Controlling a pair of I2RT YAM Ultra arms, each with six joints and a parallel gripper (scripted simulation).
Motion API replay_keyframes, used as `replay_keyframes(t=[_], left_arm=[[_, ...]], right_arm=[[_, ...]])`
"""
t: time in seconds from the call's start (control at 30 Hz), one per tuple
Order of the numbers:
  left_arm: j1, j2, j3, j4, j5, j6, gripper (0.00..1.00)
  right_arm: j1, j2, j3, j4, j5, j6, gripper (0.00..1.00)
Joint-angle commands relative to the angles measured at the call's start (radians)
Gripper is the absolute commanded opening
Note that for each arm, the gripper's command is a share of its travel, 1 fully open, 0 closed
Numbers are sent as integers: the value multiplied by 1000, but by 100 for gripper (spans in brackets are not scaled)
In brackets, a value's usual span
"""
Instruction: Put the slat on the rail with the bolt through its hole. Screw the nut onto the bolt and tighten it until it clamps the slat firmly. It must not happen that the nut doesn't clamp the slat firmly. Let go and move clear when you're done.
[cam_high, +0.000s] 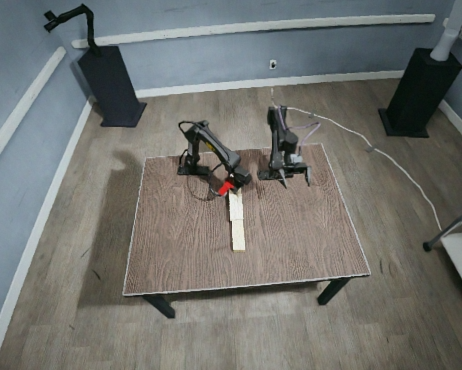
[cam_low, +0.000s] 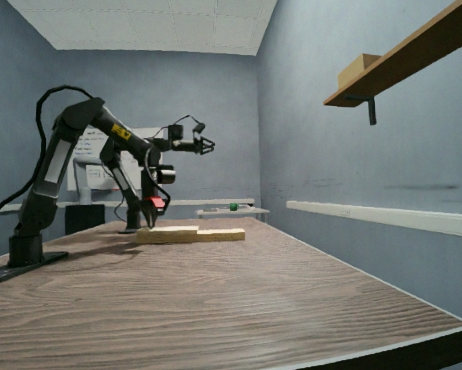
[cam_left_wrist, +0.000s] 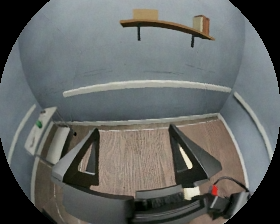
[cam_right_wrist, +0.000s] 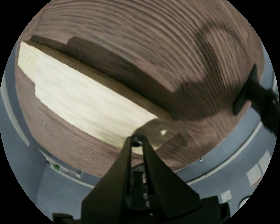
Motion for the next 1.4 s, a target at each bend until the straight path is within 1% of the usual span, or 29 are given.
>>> replay_keyframes(t=[0.0, 1.37], left_arm=[[4, -15, 7, 11, 14, 1, 100], [4, -15, 7, 11, 14, 1, 100]], right_arm=[[11, 6, -35, 18, -27, 95, 12], [5, 2, -22, 3, -19, 105, 12]])
